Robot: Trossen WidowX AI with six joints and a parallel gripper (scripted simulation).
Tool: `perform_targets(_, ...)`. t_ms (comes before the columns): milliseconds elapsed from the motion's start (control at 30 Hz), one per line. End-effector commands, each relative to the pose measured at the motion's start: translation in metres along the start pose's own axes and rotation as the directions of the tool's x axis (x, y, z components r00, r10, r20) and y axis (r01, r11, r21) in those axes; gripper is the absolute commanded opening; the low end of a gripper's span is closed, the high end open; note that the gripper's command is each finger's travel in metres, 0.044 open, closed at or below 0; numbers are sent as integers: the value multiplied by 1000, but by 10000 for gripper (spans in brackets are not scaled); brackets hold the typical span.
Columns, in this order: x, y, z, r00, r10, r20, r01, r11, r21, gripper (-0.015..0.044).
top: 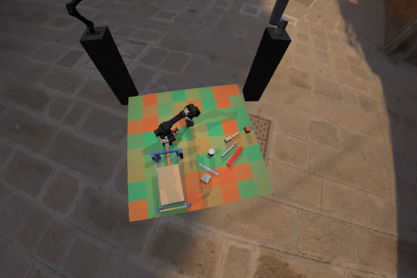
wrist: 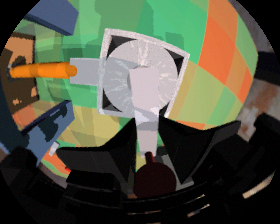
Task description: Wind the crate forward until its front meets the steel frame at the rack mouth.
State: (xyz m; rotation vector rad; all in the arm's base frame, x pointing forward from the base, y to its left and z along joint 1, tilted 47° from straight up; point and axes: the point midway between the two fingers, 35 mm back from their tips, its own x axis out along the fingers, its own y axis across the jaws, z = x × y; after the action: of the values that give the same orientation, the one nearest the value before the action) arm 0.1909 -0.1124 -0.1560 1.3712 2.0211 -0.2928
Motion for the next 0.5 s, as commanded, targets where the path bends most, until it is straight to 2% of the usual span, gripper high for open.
perform_targets(0, 4, 1, 0, 1000, 1, -1, -1, 1000, 7, 0)
perform_targets(467, 4, 2, 0, 1000, 5, -2, -5, 999, 46, 0)
